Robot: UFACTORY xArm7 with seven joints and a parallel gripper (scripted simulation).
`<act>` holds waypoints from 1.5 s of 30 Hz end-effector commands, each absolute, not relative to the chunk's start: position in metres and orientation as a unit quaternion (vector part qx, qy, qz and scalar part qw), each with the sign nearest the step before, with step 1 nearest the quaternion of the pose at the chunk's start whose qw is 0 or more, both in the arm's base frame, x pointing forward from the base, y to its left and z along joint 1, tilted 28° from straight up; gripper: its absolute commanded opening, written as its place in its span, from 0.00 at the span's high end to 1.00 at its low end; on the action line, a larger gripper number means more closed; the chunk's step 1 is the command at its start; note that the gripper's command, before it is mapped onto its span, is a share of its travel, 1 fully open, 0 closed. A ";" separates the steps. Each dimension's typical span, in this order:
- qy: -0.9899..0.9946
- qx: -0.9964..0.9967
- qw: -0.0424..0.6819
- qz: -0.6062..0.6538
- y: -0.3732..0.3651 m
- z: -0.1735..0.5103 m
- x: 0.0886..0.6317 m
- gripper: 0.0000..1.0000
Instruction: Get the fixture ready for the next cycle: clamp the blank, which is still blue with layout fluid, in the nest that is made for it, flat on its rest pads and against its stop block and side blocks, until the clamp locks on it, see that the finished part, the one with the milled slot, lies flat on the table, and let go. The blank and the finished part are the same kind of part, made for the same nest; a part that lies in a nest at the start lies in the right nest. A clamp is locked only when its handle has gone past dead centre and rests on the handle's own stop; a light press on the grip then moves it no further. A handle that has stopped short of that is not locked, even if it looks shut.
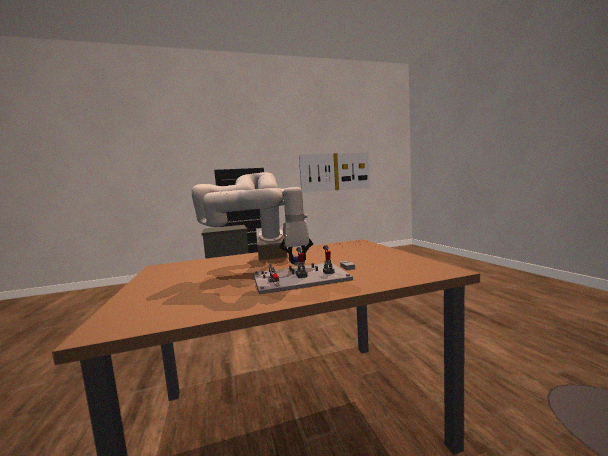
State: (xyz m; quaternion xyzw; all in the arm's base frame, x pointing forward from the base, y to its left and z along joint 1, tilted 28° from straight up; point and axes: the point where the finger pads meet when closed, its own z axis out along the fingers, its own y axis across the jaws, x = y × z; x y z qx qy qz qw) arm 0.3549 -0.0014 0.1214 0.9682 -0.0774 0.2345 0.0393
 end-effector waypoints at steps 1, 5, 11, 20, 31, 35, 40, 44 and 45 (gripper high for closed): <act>-0.077 0.968 0.039 0.236 -0.001 0.121 0.356 1.00; -0.077 0.968 0.039 0.236 -0.002 0.118 0.357 1.00; -0.077 0.968 0.039 0.236 -0.002 0.114 0.359 1.00; -0.077 0.968 0.039 0.236 -0.003 0.105 0.364 1.00; -0.077 0.968 0.039 0.236 -0.004 0.101 0.366 1.00; -0.077 0.968 0.039 0.236 -0.004 0.101 0.366 1.00; -0.077 0.968 0.039 0.236 -0.004 0.101 0.366 1.00; -0.077 0.968 0.039 0.236 -0.004 0.101 0.366 1.00; -0.077 0.968 0.039 0.236 -0.004 0.101 0.366 1.00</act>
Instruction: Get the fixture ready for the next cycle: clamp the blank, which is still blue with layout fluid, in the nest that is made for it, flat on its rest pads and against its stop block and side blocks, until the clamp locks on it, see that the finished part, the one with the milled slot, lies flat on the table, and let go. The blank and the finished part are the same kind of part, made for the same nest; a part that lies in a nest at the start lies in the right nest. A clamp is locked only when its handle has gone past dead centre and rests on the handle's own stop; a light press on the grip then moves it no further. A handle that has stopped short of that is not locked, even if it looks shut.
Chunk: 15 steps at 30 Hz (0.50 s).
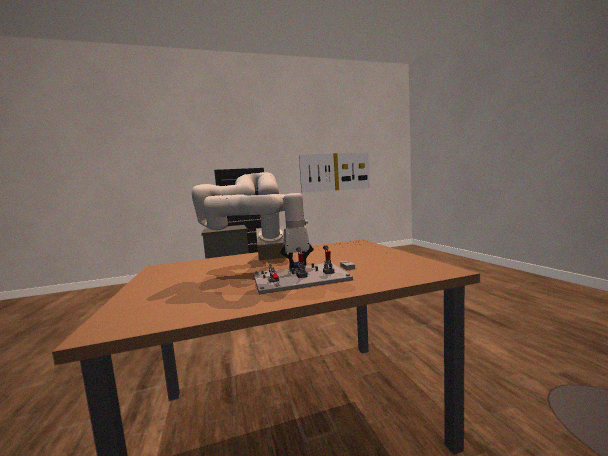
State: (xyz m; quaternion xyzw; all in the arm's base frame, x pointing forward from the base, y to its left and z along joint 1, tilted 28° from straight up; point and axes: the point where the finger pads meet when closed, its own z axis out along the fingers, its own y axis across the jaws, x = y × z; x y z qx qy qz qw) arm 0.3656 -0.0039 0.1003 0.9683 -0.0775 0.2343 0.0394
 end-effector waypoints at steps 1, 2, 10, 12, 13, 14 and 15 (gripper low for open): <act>-0.077 0.968 0.039 0.236 -0.004 0.101 0.366 1.00; -0.077 0.968 0.039 0.236 -0.004 0.101 0.366 1.00; -0.077 0.968 0.039 0.236 -0.004 0.101 0.366 1.00; -0.077 0.968 0.039 0.236 -0.004 0.100 0.366 1.00; -0.077 0.968 0.039 0.236 -0.004 0.100 0.366 1.00; -0.077 0.968 0.039 0.236 -0.004 0.100 0.366 1.00; -0.077 0.968 0.039 0.236 -0.004 0.100 0.367 1.00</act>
